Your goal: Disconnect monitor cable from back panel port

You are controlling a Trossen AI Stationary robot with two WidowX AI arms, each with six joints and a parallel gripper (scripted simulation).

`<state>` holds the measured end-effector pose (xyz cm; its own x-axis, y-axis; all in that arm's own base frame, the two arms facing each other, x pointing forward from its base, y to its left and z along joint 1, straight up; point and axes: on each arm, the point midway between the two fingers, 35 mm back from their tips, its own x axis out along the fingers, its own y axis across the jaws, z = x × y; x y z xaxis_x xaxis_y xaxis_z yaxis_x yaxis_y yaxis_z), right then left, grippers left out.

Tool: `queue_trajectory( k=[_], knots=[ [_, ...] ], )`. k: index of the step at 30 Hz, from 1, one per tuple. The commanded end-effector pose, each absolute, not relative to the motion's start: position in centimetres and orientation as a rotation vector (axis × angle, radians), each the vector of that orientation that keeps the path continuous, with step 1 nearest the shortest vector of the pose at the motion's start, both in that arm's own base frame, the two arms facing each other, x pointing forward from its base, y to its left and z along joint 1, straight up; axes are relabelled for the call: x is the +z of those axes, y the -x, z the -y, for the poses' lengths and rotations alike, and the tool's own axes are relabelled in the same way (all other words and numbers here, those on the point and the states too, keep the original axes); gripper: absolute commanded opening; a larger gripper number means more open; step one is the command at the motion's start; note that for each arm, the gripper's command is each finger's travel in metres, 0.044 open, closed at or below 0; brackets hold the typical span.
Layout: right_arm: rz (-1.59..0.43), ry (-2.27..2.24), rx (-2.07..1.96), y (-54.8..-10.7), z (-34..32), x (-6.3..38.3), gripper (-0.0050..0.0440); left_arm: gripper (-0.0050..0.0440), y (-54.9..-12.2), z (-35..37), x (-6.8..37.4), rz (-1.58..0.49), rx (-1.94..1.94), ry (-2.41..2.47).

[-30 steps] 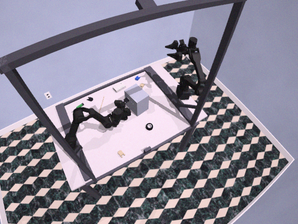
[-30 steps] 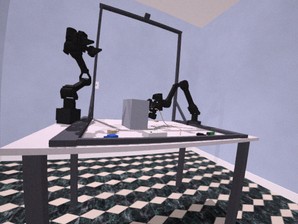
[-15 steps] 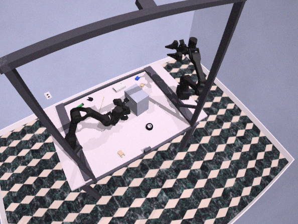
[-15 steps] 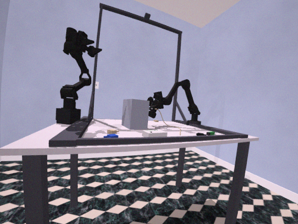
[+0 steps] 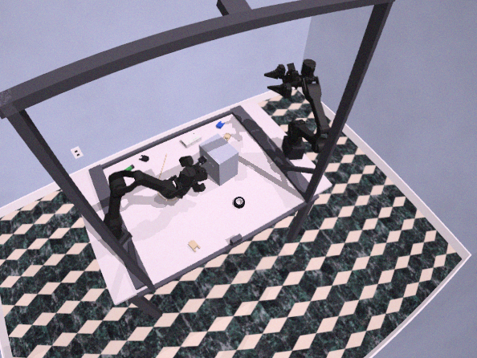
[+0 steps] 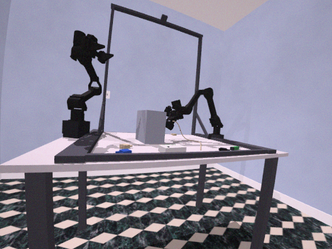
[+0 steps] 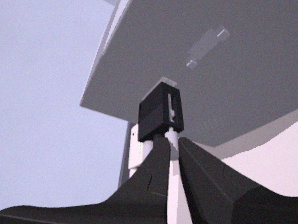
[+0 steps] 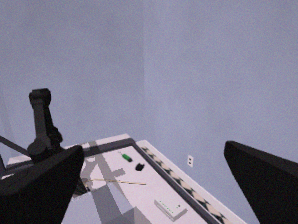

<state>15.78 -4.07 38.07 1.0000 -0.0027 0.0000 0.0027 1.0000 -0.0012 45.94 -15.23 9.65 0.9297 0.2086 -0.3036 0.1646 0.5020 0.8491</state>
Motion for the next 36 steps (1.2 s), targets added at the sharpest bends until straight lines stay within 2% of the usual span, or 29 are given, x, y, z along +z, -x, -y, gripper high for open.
queue_trajectory(
  k=[1,25,31,33,36],
  knots=[
    [0.001,0.005,0.000,-15.76,3.94,38.33,0.0440,0.0000,-46.11,15.25,10.81,-0.386,0.018,-0.993],
    [0.001,0.005,0.000,-15.76,3.94,38.33,0.0440,0.0000,-46.14,15.03,11.09,-0.425,-0.039,-0.844],
    [0.001,0.005,0.000,-15.76,3.94,38.33,0.0440,0.0144,-46.14,15.03,11.09,-0.425,-0.039,-0.844],
    [0.001,0.005,0.000,-15.76,3.94,38.33,0.0440,0.0144,-46.14,15.03,11.09,-0.425,-0.039,-0.844],
    [0.001,0.005,0.000,-15.76,3.94,38.33,0.0440,0.0216,-46.14,15.03,11.09,-0.425,-0.039,-0.844]
  ],
)
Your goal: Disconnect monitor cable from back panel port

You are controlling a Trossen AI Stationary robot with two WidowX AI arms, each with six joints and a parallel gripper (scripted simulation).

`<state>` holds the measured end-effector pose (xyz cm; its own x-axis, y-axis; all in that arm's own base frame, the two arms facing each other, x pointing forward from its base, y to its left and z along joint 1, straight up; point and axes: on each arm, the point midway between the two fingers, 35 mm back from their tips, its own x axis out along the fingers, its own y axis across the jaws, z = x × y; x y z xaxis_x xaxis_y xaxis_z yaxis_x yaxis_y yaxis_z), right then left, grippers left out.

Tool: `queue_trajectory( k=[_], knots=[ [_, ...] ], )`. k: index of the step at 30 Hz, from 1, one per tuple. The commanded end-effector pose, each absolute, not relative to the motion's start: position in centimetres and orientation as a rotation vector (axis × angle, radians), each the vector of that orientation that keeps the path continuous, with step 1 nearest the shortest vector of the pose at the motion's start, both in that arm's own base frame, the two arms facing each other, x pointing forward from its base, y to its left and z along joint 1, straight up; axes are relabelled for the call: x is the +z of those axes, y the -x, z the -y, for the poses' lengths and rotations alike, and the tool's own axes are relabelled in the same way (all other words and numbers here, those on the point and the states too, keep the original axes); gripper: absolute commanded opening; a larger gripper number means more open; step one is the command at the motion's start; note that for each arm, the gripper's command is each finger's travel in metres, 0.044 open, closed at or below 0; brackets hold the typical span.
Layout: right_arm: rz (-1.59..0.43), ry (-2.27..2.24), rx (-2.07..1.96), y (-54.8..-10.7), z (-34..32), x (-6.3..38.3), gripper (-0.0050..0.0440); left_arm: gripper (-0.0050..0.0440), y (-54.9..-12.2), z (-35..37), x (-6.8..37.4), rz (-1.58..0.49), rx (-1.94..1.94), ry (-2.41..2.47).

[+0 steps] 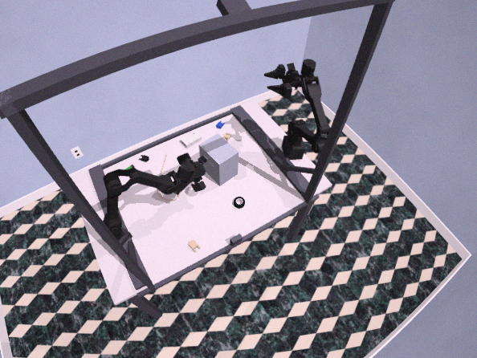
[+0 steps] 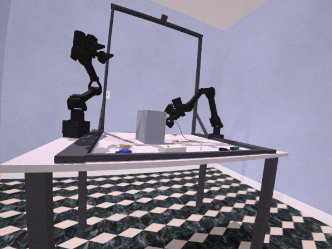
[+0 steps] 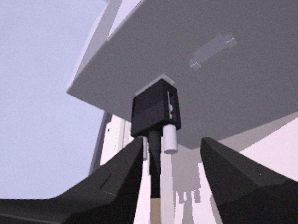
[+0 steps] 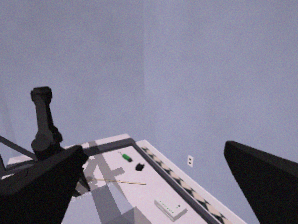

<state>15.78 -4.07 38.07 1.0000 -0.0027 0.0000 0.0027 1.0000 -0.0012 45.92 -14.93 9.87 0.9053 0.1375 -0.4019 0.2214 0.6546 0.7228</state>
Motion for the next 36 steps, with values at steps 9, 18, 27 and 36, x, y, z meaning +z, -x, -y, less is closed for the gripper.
queue_trajectory(
  k=[9,18,27,36],
  knots=[
    [0.001,0.005,0.000,-15.8,3.9,38.3,0.0440,0.0432,-46.1,15.0,11.1,-0.425,-0.039,-0.844],
    [0.001,0.005,0.000,-15.8,3.9,38.3,0.0440,0.0440,-46.1,15.0,11.1,-0.425,-0.039,-0.844],
    [0.001,0.005,0.000,-15.8,3.9,38.3,0.0440,0.0440,-46.7,15.6,10.3,-0.325,0.047,-1.138],
    [0.001,0.005,0.000,-15.8,3.9,38.3,0.0440,0.0440,-46.2,15.6,10.0,-0.269,0.169,-1.371]
  ],
)
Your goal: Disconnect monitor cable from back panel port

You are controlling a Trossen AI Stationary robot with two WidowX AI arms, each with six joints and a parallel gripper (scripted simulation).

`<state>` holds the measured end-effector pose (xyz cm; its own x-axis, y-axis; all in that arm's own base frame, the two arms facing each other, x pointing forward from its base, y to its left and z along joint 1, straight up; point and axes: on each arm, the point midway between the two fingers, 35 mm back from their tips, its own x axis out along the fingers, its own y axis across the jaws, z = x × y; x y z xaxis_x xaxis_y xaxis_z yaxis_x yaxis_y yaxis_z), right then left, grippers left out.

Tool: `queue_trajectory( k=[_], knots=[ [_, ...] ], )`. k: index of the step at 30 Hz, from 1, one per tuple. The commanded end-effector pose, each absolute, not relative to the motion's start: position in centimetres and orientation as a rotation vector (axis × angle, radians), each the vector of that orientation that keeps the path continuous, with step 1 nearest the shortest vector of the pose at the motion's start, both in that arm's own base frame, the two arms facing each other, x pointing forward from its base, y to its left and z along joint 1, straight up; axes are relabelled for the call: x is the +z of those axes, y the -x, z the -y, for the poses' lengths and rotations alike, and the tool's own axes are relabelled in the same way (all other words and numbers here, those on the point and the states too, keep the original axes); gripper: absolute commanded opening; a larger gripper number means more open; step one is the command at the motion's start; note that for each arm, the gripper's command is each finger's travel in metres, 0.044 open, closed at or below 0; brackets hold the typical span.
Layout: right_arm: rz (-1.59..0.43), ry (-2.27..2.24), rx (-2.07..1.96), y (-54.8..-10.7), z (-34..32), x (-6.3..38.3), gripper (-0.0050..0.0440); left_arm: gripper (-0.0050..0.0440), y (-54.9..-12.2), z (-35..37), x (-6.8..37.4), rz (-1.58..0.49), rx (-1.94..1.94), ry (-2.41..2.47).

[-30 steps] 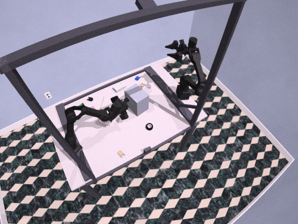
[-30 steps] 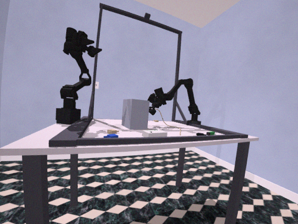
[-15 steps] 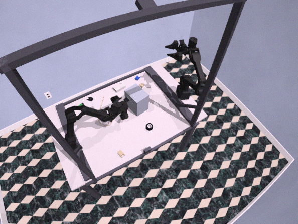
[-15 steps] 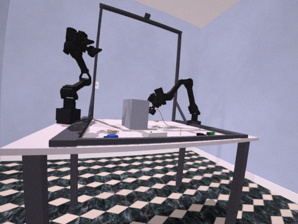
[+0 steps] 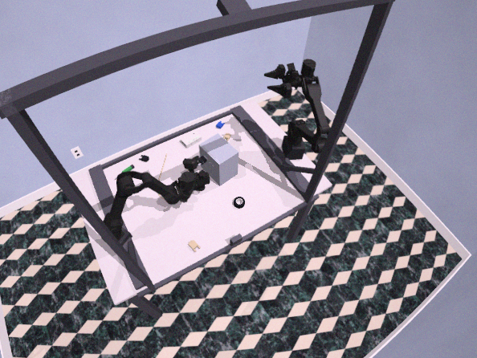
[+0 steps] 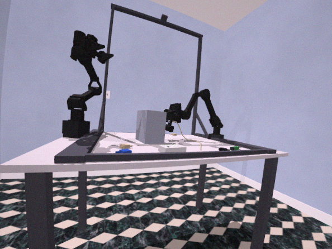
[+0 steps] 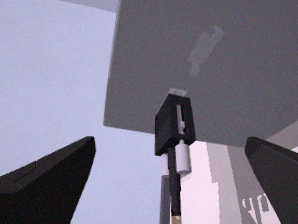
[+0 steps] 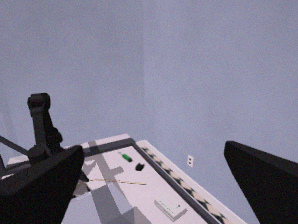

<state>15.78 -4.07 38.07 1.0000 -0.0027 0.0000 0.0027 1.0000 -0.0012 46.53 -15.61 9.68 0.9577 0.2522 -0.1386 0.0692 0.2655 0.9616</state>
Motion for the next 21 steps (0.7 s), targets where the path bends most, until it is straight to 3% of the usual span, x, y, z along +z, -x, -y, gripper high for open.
queue_trajectory(
  k=[1,4,10,12,18,21],
  knots=[
    [0.001,0.005,0.000,-15.8,3.9,38.3,0.0440,0.0440,-46.1,15.6,9.9,-0.269,0.175,-1.382],
    [0.001,0.005,0.000,-15.8,3.9,38.3,0.0440,0.0440,-46.1,15.6,9.9,-0.268,0.177,-1.386],
    [0.001,0.005,0.000,-15.8,3.9,38.3,0.0440,0.0296,-46.0,15.6,9.9,-0.268,0.177,-1.386],
    [0.001,0.005,0.000,-15.8,3.9,38.3,0.0440,0.0296,-46.0,15.6,9.9,-0.268,0.177,-1.386],
    [0.001,0.005,0.000,-15.8,3.9,38.3,0.0440,0.0440,-46.2,15.9,10.2,-0.264,0.178,-1.375],
    [0.001,0.005,0.000,-15.8,3.9,38.3,0.0440,0.0440,-46.9,18.4,10.4,-0.268,0.177,-1.384]
  ],
)
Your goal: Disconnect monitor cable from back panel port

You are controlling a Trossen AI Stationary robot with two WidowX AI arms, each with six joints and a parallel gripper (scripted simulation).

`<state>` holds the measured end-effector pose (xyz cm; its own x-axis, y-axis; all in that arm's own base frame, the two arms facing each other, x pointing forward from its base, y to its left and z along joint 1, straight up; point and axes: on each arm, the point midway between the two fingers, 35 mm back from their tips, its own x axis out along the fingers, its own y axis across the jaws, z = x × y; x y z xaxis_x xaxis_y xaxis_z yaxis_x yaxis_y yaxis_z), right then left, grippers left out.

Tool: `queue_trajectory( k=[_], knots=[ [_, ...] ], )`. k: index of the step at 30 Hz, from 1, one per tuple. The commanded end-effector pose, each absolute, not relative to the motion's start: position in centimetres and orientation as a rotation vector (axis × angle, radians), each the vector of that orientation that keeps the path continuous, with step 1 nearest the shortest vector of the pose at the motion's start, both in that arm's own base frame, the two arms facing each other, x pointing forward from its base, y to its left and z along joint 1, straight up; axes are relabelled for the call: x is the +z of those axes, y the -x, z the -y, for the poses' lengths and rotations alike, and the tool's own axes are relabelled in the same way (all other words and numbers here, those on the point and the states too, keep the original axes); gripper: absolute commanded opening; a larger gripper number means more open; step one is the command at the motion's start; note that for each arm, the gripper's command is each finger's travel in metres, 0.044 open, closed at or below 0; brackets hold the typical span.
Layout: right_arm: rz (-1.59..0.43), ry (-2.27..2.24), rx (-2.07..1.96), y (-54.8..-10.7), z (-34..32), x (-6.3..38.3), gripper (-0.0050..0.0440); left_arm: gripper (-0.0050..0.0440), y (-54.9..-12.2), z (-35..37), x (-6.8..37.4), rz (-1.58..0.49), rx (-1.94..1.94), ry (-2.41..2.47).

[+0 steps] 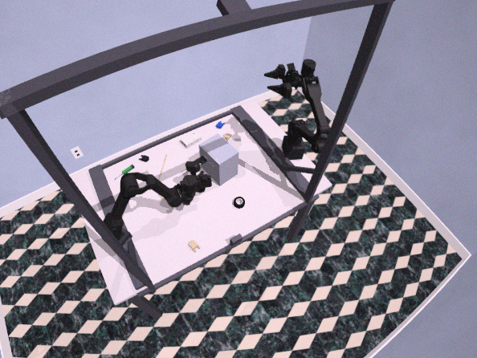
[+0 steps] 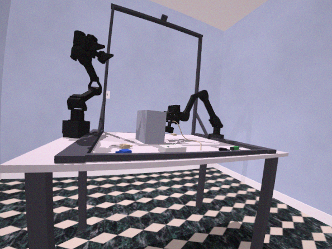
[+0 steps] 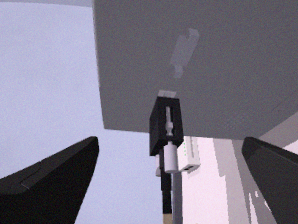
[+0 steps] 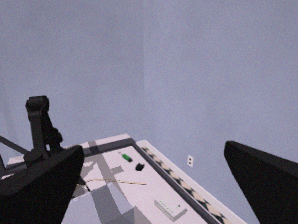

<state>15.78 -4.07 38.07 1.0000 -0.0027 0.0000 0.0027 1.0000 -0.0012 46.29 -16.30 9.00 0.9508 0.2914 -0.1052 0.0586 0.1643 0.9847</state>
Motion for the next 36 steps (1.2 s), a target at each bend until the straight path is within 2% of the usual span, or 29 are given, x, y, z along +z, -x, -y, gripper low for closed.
queue_trajectory(
  k=[1,8,12,16,19,29,36],
  knots=[
    [0.001,0.005,0.000,-15.8,3.9,38.3,0.0440,0.0440,-46.9,18.4,10.4,-0.268,0.177,-1.384],
    [0.001,0.005,0.000,-15.8,3.9,38.3,0.0440,0.0440,-47.1,18.6,11.6,-0.268,0.178,-1.384],
    [0.001,0.005,0.000,-15.8,3.9,38.3,0.0440,0.0440,-47.6,18.9,18.5,-0.260,0.183,-1.376],
    [0.001,0.005,0.000,-15.8,3.9,38.3,0.0440,0.0440,-47.1,18.6,23.6,-0.256,0.186,-1.371],
    [0.001,0.005,0.000,-15.8,3.9,38.3,0.0440,0.0440,-46.7,18.3,25.4,-0.267,0.178,-1.383],
    [0.001,0.005,0.000,-15.8,3.9,38.3,0.0440,0.0440,-46.6,18.3,25.0,-0.265,0.185,-1.331],
    [0.001,0.005,0.000,-15.8,3.9,38.3,0.0440,0.0440,-45.8,18.6,20.7,-0.248,0.237,-0.954]
  ],
)
